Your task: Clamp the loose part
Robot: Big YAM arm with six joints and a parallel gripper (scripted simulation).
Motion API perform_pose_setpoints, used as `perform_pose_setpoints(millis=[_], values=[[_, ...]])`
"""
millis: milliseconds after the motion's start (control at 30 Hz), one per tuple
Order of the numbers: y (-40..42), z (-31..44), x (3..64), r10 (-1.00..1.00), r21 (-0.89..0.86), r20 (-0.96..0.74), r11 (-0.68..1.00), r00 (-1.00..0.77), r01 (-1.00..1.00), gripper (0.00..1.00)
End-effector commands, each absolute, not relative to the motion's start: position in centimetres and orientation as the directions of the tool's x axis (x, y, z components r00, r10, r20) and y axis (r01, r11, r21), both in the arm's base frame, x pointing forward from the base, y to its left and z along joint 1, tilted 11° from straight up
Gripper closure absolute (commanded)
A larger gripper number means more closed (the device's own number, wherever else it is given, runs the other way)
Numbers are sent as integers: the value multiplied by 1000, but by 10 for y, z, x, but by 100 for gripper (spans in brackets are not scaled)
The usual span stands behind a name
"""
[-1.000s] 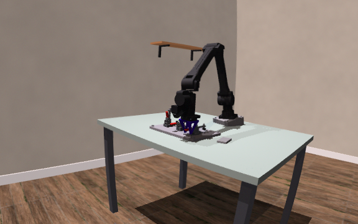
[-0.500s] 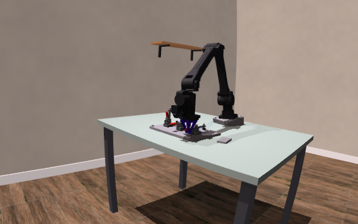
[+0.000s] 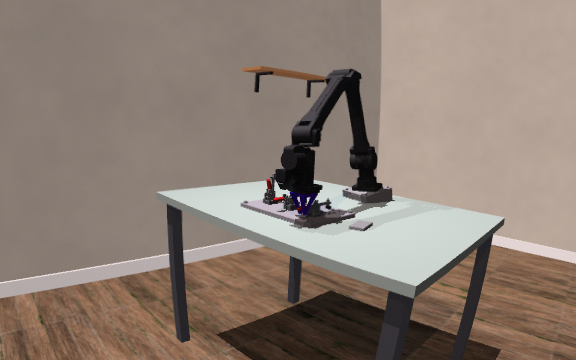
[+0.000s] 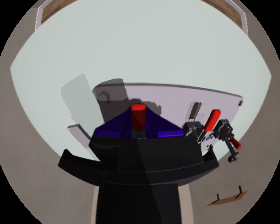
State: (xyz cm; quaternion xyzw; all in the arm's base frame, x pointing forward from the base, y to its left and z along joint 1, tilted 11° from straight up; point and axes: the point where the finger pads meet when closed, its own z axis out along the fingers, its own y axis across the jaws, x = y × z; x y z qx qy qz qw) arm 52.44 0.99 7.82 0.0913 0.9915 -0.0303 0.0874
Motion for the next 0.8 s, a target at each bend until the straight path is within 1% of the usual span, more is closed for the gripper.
perform_pose_setpoints(millis=[0,767], values=[[4,91,531,185,-35,-213,980,-959,197,100],[7,95,520,185,-39,-196,980,-963,196,100]])
